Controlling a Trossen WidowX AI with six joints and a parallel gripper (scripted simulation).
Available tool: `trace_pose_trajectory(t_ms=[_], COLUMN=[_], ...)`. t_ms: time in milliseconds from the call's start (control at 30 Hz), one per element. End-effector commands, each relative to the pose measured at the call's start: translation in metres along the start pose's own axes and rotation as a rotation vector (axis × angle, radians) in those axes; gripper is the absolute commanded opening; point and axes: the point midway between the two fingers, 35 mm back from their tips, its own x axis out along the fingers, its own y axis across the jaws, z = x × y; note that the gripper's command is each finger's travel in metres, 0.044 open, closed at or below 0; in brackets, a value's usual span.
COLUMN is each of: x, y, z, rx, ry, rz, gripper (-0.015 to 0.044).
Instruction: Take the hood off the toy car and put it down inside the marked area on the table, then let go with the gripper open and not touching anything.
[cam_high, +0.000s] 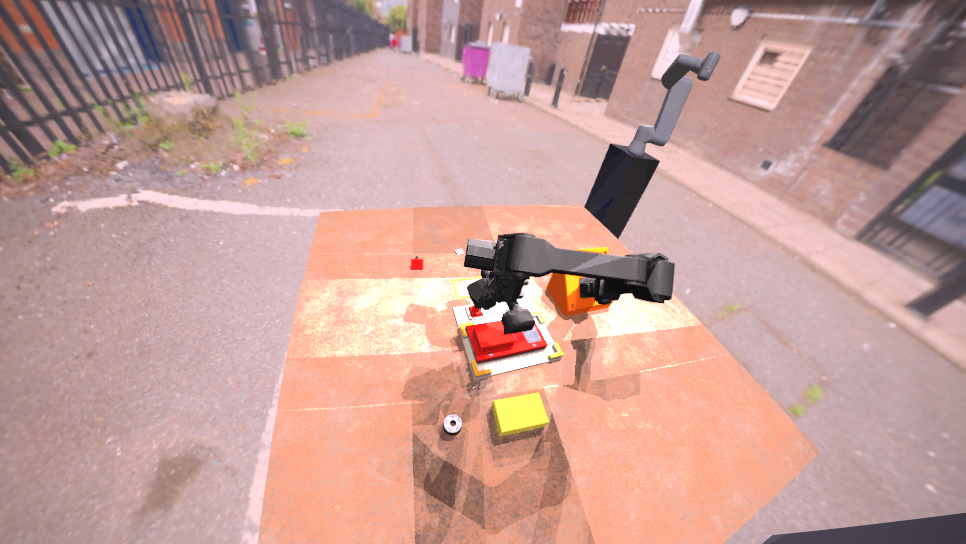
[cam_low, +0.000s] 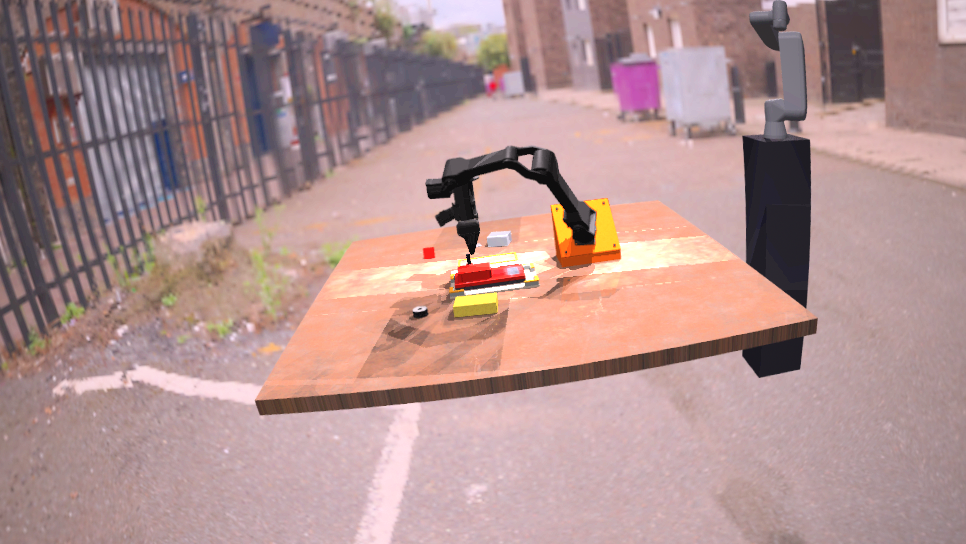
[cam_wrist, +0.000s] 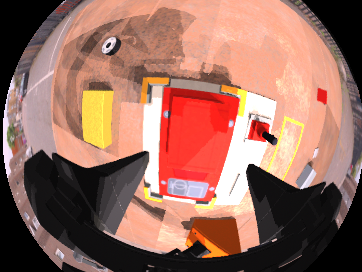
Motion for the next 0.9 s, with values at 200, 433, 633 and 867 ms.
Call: trace_pose_trajectory(t_ms=[200,433,633,867], x=[0.005,0.012,0.017,0.024], y=[0.002,0.002,0.002,0.002], z=[0.001,0.001,0.002,0.002], rx=[0.006,0.006,0.006,0.006], ry=[0.003,0.003,0.003,0.003], rz=[-0.007,-0.007,-0.007,-0.007], gripper=[0.044,0.044,0.044,0.044])
